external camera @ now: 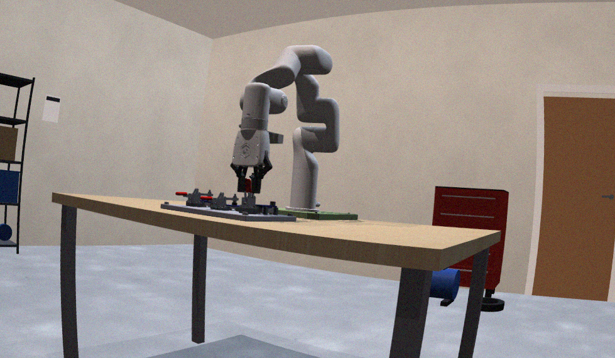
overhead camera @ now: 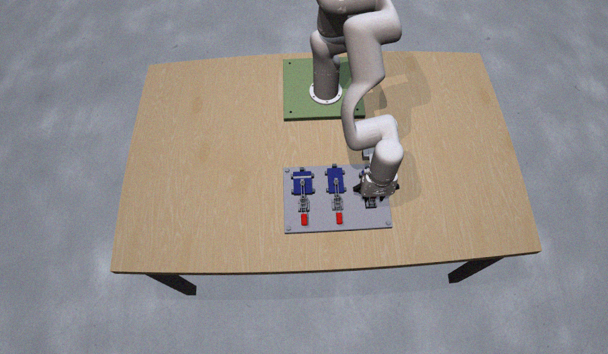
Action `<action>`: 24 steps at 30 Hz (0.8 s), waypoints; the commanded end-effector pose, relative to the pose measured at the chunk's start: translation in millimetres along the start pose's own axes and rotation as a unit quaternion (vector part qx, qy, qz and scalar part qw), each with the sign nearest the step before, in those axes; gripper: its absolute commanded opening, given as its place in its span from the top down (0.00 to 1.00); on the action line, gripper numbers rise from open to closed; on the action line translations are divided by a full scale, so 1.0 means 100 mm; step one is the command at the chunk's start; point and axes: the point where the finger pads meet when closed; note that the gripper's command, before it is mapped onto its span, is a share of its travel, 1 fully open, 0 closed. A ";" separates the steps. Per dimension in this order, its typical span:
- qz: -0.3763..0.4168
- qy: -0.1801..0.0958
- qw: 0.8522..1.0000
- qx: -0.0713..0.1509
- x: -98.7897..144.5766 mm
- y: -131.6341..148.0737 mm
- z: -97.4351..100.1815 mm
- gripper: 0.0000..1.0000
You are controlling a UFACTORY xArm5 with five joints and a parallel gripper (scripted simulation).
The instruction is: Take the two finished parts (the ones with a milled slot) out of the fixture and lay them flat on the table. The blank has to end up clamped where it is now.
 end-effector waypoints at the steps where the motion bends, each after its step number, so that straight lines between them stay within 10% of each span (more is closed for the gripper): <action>1: 0.000 -0.002 1.000 0.001 0.01 0.00 0.02 0.52; 24: 0.000 -0.002 1.000 0.001 0.01 0.00 0.30 0.52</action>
Point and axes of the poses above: the point where the finger pads meet when closed, its own z axis back along the fingers, its own y axis across the jaws, x = y × z, and after that the axes turned 2 degrees about -z, right-handed
